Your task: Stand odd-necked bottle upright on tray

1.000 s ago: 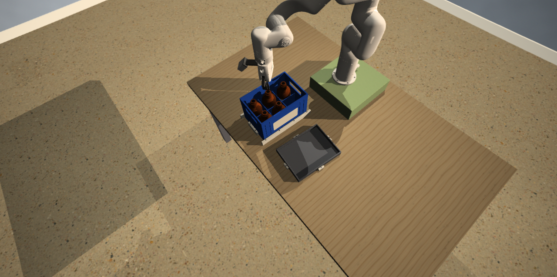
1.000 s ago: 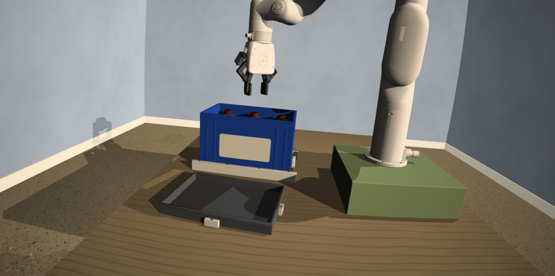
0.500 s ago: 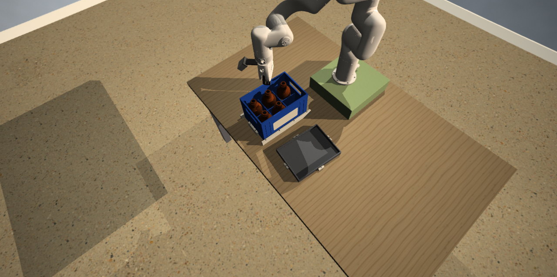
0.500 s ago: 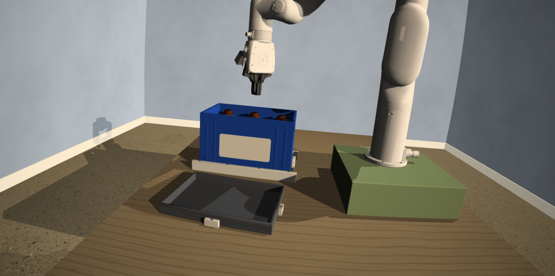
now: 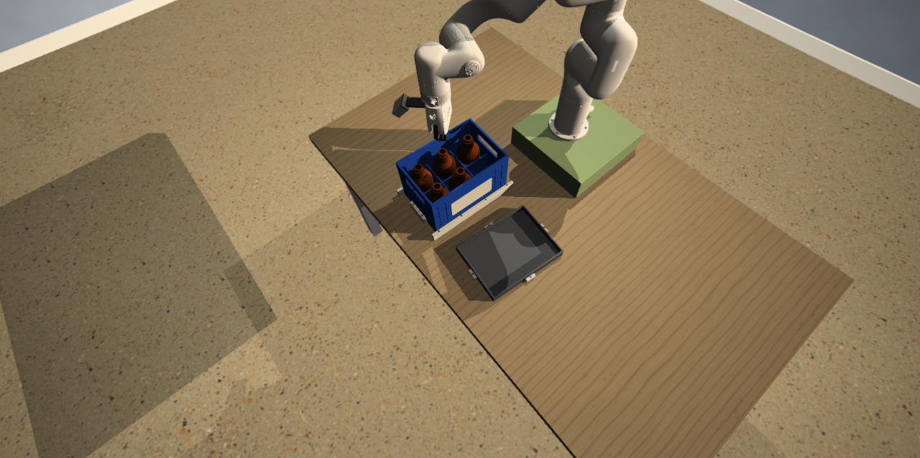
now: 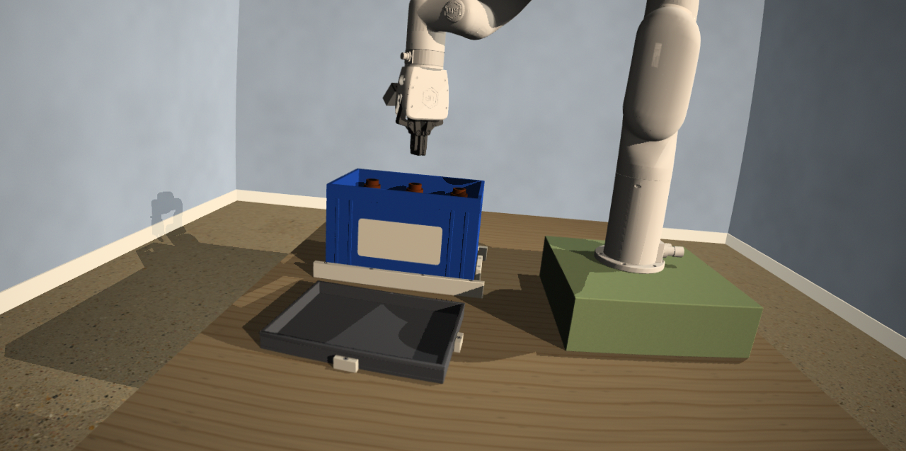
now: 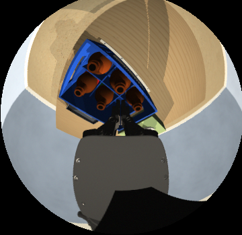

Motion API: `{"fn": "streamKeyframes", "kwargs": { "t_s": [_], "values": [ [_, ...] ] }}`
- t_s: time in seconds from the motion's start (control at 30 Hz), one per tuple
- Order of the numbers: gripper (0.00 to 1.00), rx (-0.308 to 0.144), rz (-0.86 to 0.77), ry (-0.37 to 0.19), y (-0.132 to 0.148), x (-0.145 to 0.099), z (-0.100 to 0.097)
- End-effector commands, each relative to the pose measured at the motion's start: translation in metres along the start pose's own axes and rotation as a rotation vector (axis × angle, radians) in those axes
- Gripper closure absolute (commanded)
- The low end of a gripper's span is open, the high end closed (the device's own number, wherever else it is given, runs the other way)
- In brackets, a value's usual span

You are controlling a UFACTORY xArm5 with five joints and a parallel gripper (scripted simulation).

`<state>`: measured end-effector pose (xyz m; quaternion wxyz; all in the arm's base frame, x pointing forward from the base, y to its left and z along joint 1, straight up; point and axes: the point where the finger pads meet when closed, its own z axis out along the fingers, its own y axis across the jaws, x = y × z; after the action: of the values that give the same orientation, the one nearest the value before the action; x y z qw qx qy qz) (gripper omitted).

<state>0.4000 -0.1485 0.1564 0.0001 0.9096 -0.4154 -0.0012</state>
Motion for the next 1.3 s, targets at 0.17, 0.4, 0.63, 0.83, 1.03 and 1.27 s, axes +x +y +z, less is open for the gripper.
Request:
{"fn": "streamKeyframes", "kwargs": {
  "t_s": [0.17, 0.4, 0.63, 0.83, 1.03, 1.27],
  "values": [
    [1.00, 0.002, 0.000, 0.003, -0.001, 0.001, -0.001],
    [1.00, 0.002, 0.000, 0.003, -0.034, -0.029, -0.002],
    [1.00, 0.002, 0.000, 0.003, -0.061, -0.059, -0.002],
    [1.00, 0.002, 0.000, 0.003, -0.063, -0.061, -0.002],
    [0.35, 0.002, 0.000, 0.003, -0.063, -0.061, -0.002],
    [0.35, 0.002, 0.000, 0.003, -0.063, -0.061, -0.002]
  ]
}}
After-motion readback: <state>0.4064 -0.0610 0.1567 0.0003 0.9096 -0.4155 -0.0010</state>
